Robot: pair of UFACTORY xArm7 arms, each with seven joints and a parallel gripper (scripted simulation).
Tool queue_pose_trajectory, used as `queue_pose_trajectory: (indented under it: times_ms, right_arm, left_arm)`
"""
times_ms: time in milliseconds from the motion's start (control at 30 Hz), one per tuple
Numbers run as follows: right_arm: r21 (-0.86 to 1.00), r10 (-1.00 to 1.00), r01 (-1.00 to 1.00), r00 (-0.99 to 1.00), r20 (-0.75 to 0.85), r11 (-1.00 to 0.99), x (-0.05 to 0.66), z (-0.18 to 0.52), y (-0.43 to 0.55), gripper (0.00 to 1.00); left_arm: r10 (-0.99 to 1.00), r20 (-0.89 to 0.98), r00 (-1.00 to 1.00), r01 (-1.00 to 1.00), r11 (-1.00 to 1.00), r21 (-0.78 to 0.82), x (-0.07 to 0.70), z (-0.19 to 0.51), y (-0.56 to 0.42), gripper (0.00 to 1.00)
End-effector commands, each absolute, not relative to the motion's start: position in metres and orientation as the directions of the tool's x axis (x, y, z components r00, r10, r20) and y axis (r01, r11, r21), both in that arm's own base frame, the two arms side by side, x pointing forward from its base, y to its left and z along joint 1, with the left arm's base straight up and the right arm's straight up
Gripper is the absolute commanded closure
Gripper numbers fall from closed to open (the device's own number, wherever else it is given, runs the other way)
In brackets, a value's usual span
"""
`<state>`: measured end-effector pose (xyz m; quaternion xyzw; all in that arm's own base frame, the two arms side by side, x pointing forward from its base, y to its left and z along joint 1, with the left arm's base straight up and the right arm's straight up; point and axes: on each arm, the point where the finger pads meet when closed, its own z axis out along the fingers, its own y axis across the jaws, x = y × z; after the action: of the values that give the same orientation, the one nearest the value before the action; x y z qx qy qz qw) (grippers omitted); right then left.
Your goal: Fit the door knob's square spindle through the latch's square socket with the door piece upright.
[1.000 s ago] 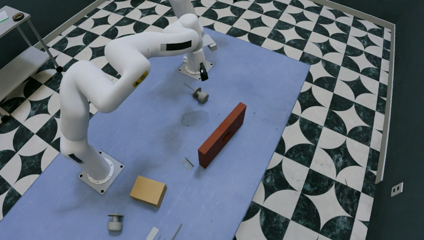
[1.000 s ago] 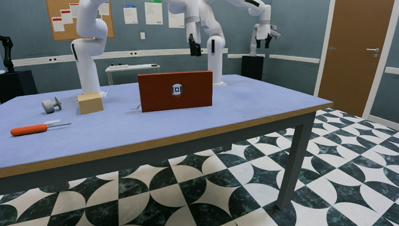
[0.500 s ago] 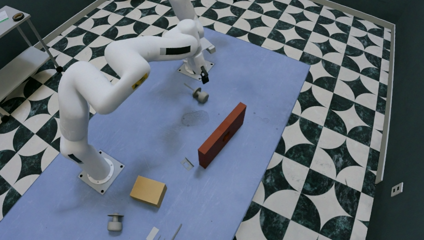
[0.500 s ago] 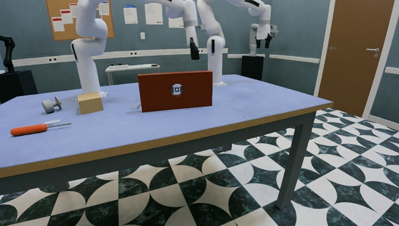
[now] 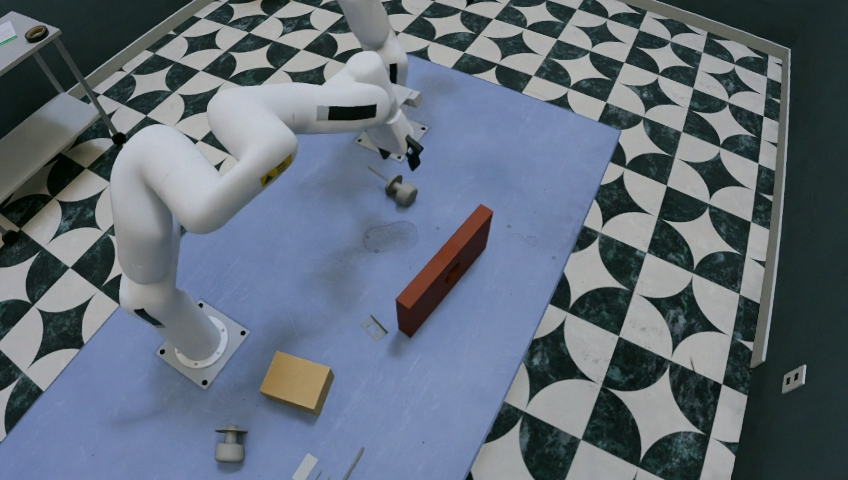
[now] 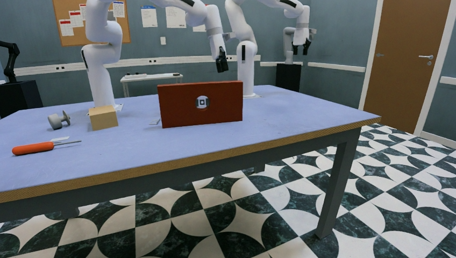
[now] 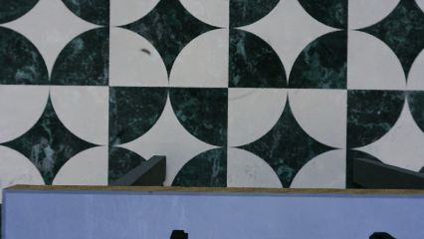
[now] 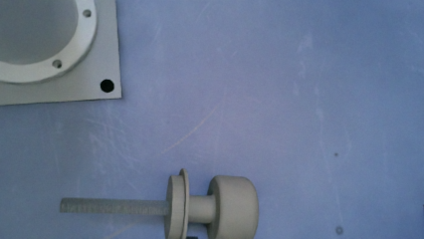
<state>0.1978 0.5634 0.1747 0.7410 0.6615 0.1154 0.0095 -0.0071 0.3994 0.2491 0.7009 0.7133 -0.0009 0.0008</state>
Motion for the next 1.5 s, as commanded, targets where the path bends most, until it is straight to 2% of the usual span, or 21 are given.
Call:
queue_pose_trajectory:
  times_ms: [0, 233, 600, 1000, 1467]
  right_arm:
    - [0.168, 0.982, 0.978, 0.094, 0.164, -0.122, 0.198, 0.173, 0.564, 0.09]
    - [0.177, 0.986, 0.983, 0.026, 0.163, -0.055, 0.198, 0.172, 0.564, 0.09]
    - [0.25, 0.911, 0.905, -0.386, 0.145, 0.344, 0.198, 0.168, 0.563, 0.09]
    - [0.254, 0.898, 0.892, -0.417, 0.141, 0.375, 0.197, 0.15, 0.559, 0.09]
    - [0.307, 0.656, 0.648, -0.749, 0.094, 0.697, 0.197, 0.147, 0.559, 0.09]
  left_arm:
    - [1.0, 0.0, -0.018, 1.0, 0.018, 0.0, -0.007, 0.25, 0.4, 0.0]
    - [1.0, 0.0, -0.018, 1.0, 0.018, 0.0, -0.007, 0.25, 0.4, 0.0]
    - [1.0, 0.0, -0.018, 1.0, 0.018, 0.0, -0.007, 0.25, 0.4, 0.0]
    - [1.0, 0.0, -0.018, 1.0, 0.018, 0.0, -0.007, 0.25, 0.4, 0.0]
    - [1.0, 0.0, -0.018, 1.0, 0.018, 0.0, -0.007, 0.25, 0.4, 0.0]
